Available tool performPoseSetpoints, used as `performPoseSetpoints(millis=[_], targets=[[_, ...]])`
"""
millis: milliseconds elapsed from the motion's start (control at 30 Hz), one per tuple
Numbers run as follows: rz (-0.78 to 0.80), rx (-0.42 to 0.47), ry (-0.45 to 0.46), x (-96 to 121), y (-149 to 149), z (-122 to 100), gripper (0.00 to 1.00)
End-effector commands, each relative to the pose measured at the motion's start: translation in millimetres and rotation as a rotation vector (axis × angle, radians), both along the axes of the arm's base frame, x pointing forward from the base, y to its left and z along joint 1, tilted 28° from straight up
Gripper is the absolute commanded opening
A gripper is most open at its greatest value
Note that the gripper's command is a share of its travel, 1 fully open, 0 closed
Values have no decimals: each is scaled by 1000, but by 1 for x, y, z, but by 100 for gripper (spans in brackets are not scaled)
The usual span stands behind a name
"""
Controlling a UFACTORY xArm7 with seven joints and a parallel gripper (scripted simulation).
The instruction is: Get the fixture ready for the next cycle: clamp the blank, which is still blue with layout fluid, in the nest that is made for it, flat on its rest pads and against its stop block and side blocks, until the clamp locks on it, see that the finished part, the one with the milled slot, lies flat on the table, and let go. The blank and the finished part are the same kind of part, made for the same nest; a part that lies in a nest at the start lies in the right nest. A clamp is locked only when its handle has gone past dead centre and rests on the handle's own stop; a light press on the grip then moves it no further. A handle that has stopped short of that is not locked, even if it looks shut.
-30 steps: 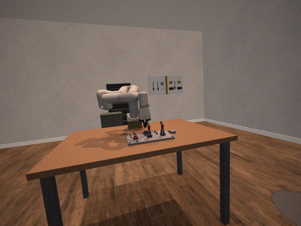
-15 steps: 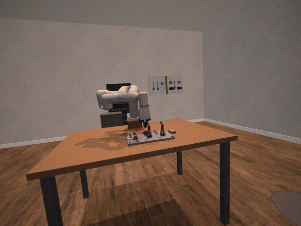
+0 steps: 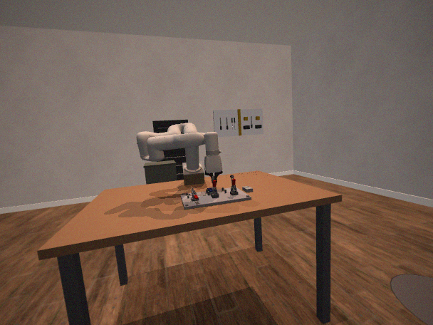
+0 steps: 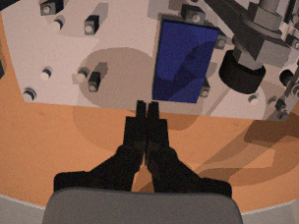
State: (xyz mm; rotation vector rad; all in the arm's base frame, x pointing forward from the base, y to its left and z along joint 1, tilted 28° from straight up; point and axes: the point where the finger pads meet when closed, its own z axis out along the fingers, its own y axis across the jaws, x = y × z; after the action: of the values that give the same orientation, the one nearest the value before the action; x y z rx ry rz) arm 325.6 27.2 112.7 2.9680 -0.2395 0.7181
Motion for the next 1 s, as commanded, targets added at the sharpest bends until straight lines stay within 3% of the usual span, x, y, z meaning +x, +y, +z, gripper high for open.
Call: performPoseSetpoints(millis=[0,400,967], targets=[[2,-1,-3,23,14,11,0],[2,-1,-3,34,20,14,0],[2,-1,-3,49,16,-15,0]])
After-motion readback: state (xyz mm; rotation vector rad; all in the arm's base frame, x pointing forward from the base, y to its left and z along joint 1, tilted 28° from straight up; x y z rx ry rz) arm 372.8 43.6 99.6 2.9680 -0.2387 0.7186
